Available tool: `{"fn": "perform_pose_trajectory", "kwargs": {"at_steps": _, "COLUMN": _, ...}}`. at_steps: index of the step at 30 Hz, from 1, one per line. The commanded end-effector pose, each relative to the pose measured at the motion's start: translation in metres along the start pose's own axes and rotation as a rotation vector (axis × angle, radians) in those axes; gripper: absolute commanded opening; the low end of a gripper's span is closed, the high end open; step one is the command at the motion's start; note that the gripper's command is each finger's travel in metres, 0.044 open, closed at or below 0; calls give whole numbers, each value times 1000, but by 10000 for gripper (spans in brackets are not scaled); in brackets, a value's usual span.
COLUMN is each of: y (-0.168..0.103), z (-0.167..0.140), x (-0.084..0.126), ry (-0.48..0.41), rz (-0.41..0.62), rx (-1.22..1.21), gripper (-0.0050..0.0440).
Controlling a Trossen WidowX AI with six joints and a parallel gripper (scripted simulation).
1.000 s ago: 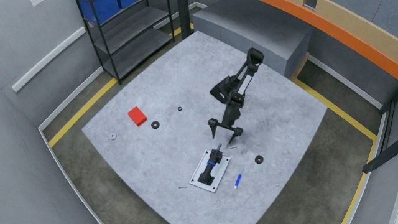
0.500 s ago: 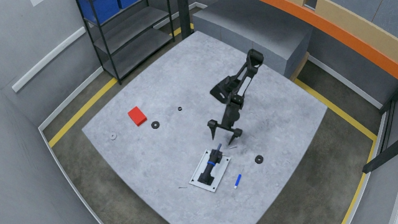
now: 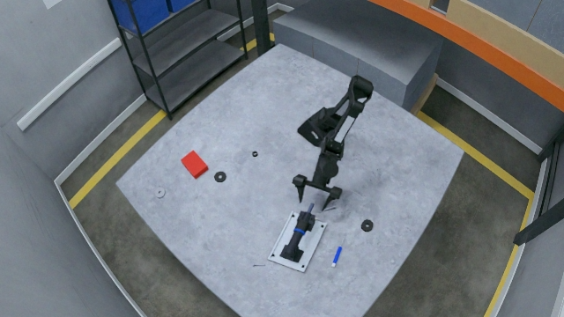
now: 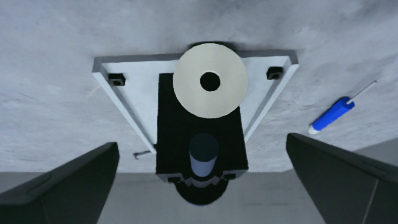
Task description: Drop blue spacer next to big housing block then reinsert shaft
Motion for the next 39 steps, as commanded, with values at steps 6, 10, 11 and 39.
{"fn": "perform_pose_trajectory", "kwargs": {"at_steps": 6, "y": -10, "z": -4, "x": -14, "ry": -7, "rz": 36, "rx": -1, "gripper": 440}}
{"fn": "perform_pose_trajectory", "kwargs": {"at_steps": 10, "y": -10, "z": -4, "x": -15, "ry": -5, "rz": 38, "rx": 1, "gripper": 440}}
{"fn": "perform_pose_trajectory", "kwargs": {"at_steps": 11, "y": -10, "z": -4, "x": -15, "ry": -5, "rz": 37, "rx": 1, "gripper": 440}}
{"fn": "perform_pose_trajectory", "kwargs": {"at_steps": 39, "y": -8, "z": -3, "x": -13, "ry": -8, "rz": 35, "rx": 2, "gripper": 440}}
Point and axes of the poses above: the point midway between the two fingers, 35 mm back from their tips, its own x axis back along the fingers, its own z axis across the jaws, y = z × x, the point moved 7 cm from there along x, back along the fingers, and after that the axes turned 3 degrees about -x, right-handed, at the moved point
